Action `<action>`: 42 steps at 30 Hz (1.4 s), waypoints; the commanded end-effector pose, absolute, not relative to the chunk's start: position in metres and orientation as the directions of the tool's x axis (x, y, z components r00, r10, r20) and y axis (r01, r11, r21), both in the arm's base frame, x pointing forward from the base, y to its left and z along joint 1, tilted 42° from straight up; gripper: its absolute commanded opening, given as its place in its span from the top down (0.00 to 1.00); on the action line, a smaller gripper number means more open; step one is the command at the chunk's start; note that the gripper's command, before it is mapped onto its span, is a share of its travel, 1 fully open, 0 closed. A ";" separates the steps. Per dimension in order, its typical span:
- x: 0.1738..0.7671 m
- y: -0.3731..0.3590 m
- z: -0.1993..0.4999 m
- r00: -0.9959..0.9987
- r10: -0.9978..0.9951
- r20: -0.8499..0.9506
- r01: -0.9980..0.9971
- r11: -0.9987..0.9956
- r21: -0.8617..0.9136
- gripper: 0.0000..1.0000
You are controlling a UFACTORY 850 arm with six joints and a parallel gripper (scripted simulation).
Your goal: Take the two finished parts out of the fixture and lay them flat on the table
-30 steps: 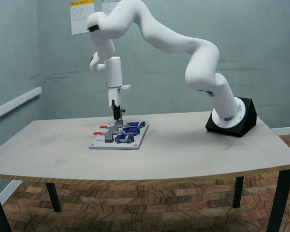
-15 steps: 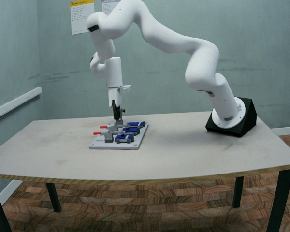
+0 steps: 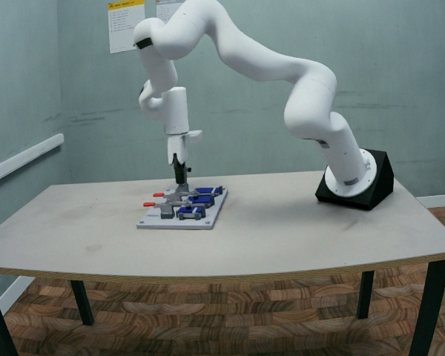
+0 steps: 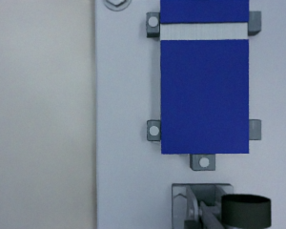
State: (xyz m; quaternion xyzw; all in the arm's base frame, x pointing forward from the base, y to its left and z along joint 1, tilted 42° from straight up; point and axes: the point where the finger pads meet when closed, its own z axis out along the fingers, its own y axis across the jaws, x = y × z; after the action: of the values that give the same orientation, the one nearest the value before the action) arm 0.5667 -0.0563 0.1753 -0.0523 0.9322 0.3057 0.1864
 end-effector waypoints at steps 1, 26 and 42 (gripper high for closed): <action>0.567 -0.057 0.176 -0.924 0.017 -0.381 -0.212 0.808 0.550 1.00; 0.567 -0.057 0.176 -0.924 0.017 -0.381 -0.212 0.808 0.550 0.52; 0.567 -0.057 0.176 -0.924 0.017 -0.381 -0.212 0.808 0.550 0.52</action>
State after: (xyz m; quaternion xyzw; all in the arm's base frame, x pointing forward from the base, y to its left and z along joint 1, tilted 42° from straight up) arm 0.5665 -0.0562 0.1752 -0.0523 0.9323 0.3057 0.1864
